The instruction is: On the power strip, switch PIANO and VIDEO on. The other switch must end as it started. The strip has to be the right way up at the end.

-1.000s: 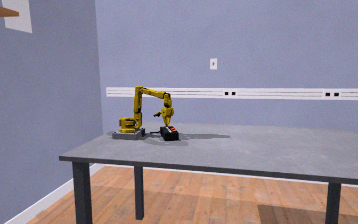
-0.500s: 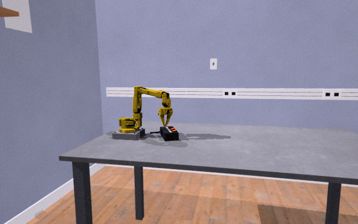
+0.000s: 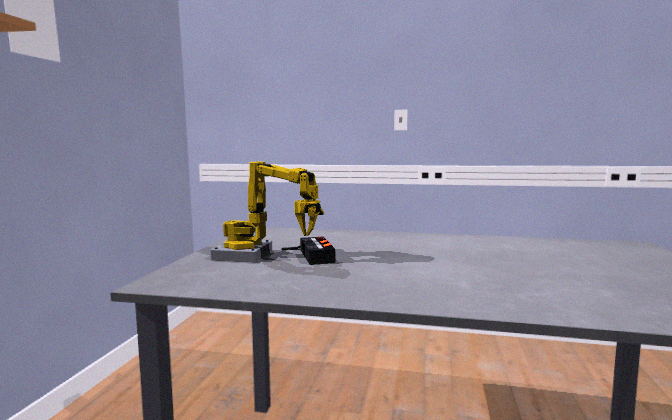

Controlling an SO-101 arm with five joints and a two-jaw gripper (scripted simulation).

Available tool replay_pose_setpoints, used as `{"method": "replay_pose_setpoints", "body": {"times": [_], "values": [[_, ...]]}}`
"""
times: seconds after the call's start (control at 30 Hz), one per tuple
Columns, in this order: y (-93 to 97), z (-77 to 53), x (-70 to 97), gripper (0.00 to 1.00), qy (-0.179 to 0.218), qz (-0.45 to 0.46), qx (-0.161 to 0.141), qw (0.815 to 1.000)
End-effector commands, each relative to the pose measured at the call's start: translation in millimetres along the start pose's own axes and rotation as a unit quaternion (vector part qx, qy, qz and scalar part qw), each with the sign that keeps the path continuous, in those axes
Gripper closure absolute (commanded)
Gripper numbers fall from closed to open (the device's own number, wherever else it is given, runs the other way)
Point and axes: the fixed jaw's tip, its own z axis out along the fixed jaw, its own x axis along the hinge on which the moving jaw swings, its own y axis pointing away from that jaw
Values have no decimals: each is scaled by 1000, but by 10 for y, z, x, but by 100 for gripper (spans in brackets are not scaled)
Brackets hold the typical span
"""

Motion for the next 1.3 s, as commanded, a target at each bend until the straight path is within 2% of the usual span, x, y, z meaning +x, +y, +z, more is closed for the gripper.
{"method": "replay_pose_setpoints", "body": {"times": [0.0, 0.2, 0.33, 0.5, 0.57, 0.8, 1.07, 1.13, 1.27], "values": [[29, -26, 20, 100, -1, 56, 0, 998], [47, -45, 73, 100, -1, 205, 0, 979], [57, -58, 108, 100, -1, 301, 0, 954], [68, -74, 153, 100, -1, 415, 0, 910], [68, -74, 153, 100, -1, 415, 0, 910], [81, -96, 218, 100, -1, 560, 0, 828], [96, -118, 296, 100, -1, 700, 0, 714], [96, -118, 296, 100, -1, 700, 0, 714], [104, -129, 335, 100, -1, 759, 0, 651]]}}
